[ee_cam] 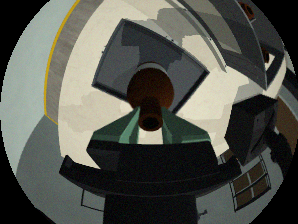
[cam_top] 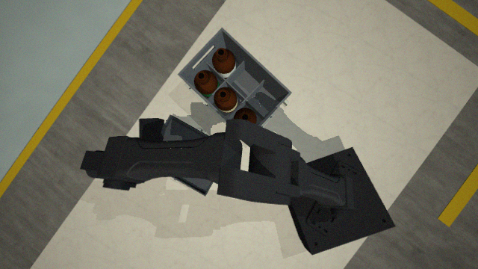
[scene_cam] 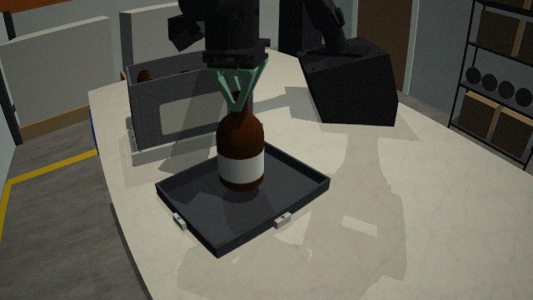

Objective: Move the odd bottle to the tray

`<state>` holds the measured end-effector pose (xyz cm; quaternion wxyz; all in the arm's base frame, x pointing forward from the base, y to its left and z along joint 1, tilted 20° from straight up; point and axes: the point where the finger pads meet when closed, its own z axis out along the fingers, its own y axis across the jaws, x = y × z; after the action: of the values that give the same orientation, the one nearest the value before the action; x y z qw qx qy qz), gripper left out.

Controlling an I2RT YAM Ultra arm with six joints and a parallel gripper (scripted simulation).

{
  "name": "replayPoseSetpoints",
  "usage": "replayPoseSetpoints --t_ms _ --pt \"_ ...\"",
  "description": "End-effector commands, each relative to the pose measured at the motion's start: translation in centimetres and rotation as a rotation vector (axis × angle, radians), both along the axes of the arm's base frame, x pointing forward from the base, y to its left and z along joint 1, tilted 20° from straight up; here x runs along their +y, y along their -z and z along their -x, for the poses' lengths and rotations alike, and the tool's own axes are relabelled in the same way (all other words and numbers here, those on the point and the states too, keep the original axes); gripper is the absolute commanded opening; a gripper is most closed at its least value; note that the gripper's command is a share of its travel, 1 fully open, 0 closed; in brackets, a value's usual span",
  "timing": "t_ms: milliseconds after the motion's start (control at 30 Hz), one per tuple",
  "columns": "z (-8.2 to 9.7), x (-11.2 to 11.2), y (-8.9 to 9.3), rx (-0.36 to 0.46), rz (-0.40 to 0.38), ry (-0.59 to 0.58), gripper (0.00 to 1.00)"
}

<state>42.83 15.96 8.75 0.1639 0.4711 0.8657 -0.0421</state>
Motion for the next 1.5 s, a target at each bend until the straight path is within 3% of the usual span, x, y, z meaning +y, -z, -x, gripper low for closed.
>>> replayPoseSetpoints --t_ms 0,1467 --pt "-0.02 0.63 -2.21 -0.057 -0.015 -0.021 0.0" --pt "-0.12 0.24 -2.02 -0.058 -0.015 -0.016 0.0"
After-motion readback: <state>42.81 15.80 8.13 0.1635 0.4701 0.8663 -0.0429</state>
